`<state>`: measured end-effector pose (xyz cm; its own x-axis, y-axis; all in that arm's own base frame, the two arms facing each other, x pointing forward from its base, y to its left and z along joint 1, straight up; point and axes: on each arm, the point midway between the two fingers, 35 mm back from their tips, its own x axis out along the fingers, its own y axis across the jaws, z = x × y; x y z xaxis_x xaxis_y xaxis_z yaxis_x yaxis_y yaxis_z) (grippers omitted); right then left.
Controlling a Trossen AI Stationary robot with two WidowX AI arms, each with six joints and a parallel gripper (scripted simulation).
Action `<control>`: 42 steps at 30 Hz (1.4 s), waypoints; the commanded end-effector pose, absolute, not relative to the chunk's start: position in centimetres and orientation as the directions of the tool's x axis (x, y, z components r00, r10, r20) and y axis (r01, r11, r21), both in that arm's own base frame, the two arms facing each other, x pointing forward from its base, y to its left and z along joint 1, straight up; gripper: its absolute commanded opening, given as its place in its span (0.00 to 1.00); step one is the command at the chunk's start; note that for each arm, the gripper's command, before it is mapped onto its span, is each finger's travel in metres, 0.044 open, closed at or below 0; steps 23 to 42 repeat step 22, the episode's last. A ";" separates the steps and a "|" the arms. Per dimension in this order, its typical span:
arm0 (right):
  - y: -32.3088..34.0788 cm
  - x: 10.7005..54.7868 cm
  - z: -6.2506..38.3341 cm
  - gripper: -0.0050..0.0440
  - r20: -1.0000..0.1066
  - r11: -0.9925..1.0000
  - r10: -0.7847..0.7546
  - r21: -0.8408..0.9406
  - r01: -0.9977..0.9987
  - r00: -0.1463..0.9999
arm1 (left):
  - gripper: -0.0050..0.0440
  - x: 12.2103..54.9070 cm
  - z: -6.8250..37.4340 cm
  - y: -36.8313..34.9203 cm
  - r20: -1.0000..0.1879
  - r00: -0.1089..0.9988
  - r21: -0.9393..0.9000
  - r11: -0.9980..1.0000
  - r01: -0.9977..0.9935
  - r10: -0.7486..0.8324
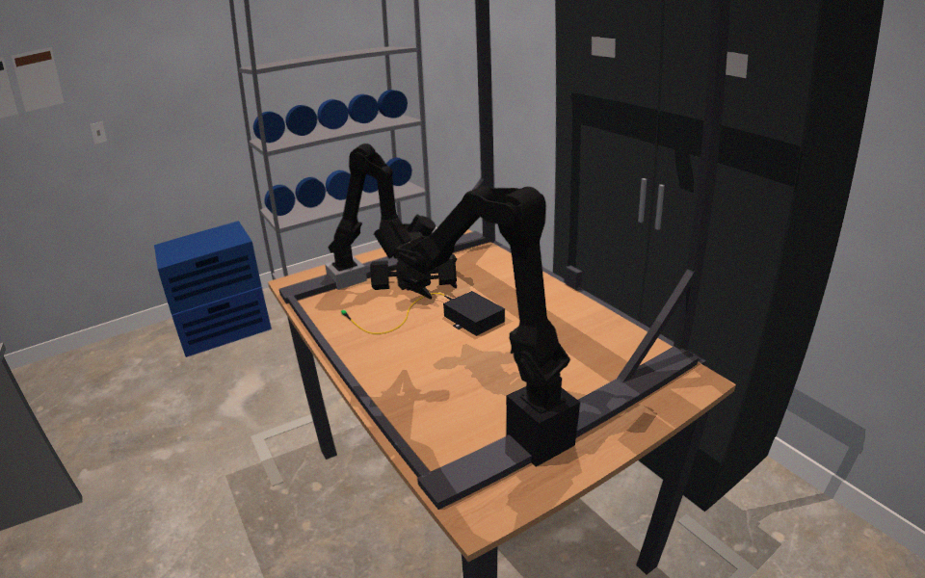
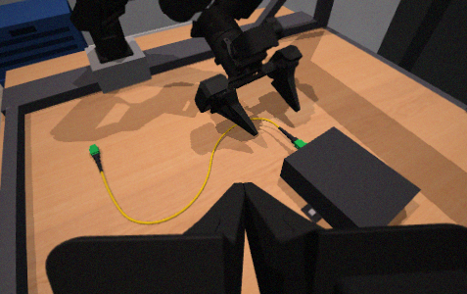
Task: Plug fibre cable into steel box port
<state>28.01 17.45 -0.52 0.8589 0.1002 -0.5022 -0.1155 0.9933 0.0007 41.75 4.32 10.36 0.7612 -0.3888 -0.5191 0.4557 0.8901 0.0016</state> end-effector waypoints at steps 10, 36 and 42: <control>17.7 28.2 0.1 1.00 -0.487 0.994 0.104 0.013 -0.113 0.867 | 0.00 42.0 11.2 4.4 -0.505 0.772 0.018 0.890 0.455 -0.385; 17.7 28.2 0.1 1.00 -0.487 0.994 0.104 0.013 -0.113 0.867 | 0.00 42.0 11.2 4.4 -0.505 0.772 0.018 0.890 0.455 -0.385; 17.7 28.2 0.1 1.00 -0.487 0.994 0.104 0.013 -0.113 0.867 | 0.00 42.0 11.2 4.4 -0.505 0.772 0.018 0.890 0.455 -0.385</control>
